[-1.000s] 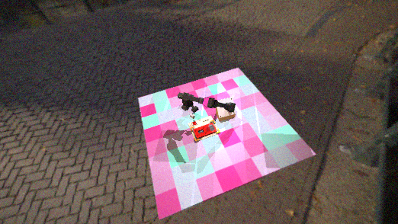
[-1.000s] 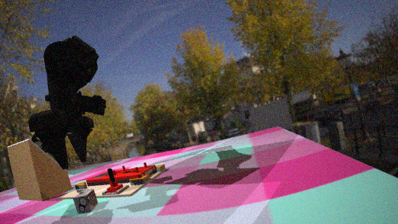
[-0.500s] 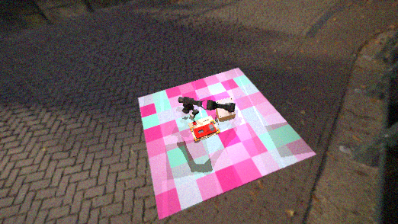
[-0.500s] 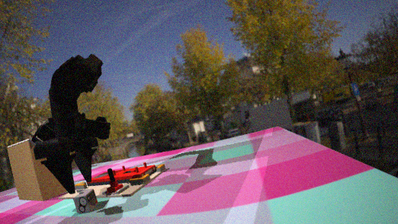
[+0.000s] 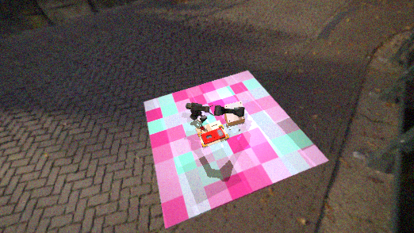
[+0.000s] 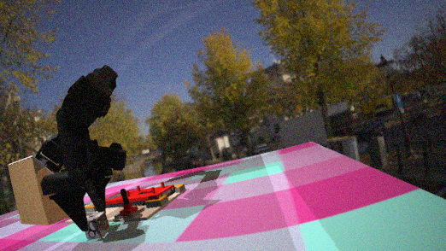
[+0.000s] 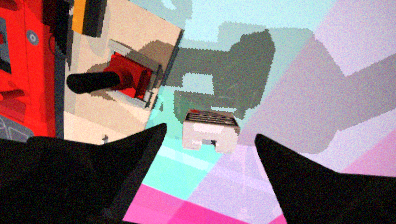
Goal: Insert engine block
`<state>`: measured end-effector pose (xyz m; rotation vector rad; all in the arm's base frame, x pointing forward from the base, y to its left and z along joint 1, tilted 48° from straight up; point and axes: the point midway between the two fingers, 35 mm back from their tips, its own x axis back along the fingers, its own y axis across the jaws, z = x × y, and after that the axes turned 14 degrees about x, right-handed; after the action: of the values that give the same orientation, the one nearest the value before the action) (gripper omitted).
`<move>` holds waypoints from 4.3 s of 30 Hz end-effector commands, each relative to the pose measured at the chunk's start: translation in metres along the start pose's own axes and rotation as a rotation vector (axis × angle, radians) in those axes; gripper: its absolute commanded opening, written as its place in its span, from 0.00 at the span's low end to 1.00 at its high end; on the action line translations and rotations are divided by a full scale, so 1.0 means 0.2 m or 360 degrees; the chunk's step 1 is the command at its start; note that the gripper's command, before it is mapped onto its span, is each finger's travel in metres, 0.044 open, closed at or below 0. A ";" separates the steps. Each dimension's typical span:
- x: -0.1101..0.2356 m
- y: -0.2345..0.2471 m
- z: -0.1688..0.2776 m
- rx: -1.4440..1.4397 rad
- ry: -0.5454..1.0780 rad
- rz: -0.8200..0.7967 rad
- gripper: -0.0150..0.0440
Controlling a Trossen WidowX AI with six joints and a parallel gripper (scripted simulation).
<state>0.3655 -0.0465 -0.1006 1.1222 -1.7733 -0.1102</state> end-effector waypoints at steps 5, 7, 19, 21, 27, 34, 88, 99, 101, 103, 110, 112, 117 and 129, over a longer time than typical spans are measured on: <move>-0.06 0.01 0.00 -0.0008 -0.0008 -0.0010 1.00; -0.06 0.01 0.00 -0.0008 -0.0008 -0.0010 0.96; -0.06 0.01 0.00 -0.0008 -0.0008 -0.0010 0.59; -0.06 0.01 0.00 -0.0008 -0.0008 -0.0010 0.56; -0.02 0.00 -0.03 -0.0050 -0.0038 0.0009 0.30; 0.05 -0.02 -0.04 -0.0066 -0.0047 0.0021 0.25; 0.50 -0.05 0.00 -0.0012 -0.0218 0.0053 0.25; 0.47 -0.06 0.06 -0.0028 -0.0769 0.0214 0.25; 0.46 -0.06 0.07 -0.0031 -0.0867 0.0243 0.25; 0.46 -0.06 0.08 -0.0029 -0.0965 0.0265 0.25; 0.46 -0.02 0.09 -0.0013 -0.1126 0.0284 0.25; 0.46 -0.02 0.09 -0.0013 -0.1126 0.0284 0.25; 0.43 -0.04 0.10 -0.0020 -0.1181 0.0311 0.25; 0.32 -0.02 0.12 -0.0015 -0.1342 0.0337 0.25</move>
<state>0.3471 -0.1138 -0.0696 0.9095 -2.6041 -0.4926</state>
